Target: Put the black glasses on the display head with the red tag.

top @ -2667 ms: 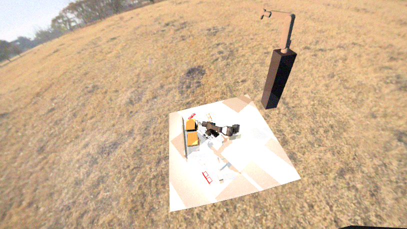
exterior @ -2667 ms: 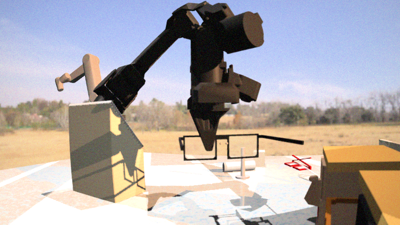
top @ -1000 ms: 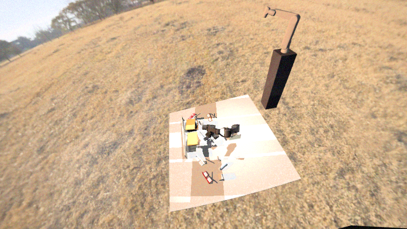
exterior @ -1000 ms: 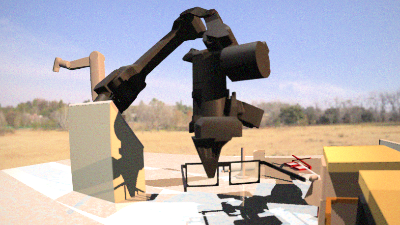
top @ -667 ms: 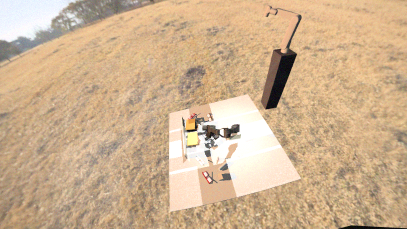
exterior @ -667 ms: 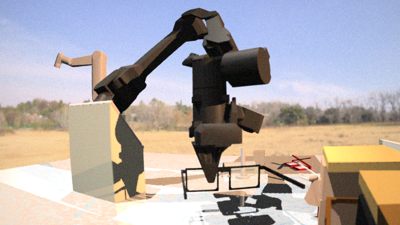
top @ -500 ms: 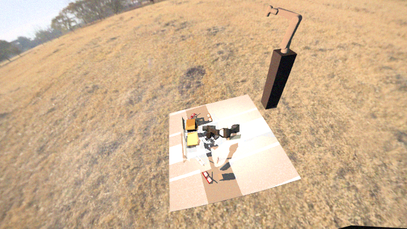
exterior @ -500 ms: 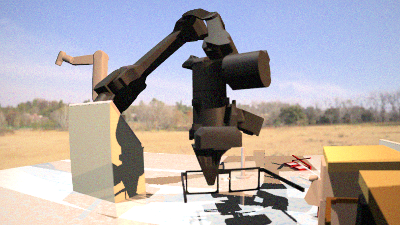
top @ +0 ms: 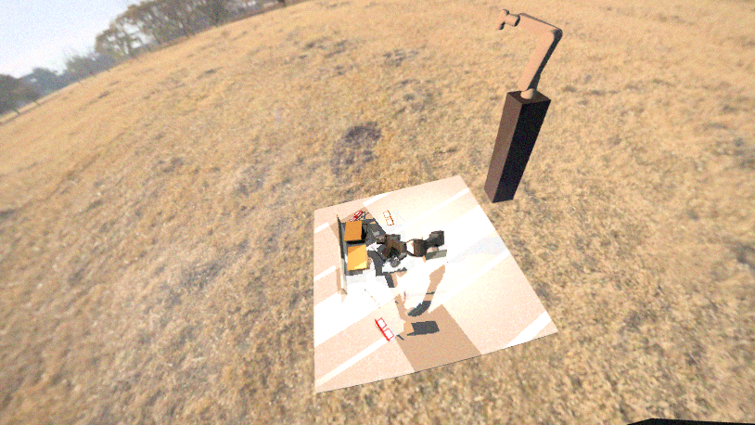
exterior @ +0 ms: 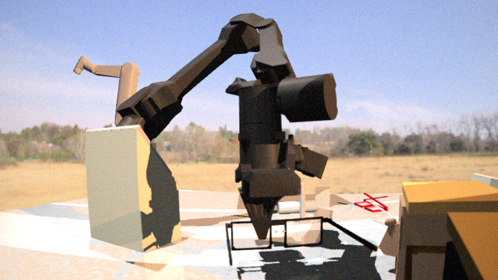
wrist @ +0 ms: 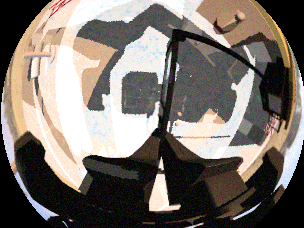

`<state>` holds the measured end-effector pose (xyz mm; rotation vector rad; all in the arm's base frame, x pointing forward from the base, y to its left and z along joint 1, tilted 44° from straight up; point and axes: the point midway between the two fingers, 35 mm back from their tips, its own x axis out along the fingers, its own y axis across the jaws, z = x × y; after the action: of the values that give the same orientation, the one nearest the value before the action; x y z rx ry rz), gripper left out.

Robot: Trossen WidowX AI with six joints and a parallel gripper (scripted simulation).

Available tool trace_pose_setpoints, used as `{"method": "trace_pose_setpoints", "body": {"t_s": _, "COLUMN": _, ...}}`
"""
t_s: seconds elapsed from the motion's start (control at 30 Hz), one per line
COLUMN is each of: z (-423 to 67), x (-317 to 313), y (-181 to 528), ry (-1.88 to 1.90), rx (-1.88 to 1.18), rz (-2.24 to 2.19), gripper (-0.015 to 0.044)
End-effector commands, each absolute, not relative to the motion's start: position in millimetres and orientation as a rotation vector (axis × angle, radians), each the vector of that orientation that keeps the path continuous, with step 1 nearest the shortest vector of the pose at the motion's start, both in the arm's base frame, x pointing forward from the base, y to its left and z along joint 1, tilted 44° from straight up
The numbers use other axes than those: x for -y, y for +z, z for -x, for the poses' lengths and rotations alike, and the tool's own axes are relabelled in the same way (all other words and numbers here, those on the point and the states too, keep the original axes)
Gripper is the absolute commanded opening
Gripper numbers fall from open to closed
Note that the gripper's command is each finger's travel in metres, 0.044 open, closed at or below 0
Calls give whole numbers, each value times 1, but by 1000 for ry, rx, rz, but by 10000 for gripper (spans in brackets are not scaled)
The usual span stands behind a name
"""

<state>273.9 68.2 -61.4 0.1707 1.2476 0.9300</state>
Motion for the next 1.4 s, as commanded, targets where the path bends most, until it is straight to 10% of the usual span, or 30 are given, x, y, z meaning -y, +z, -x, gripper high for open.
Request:
{"method": "trace_pose_setpoints", "body": {"t_s": 0.0, "z": -272, "x": -72, "y": -65, "ry": 933, "rx": -1251, "rz": -179, "gripper": 0}}
{"method": "trace_pose_setpoints", "body": {"t_s": 1.37, "z": -272, "x": -80, "y": -74, "ry": 935, "rx": -1247, "rz": -176, "gripper": 107}}
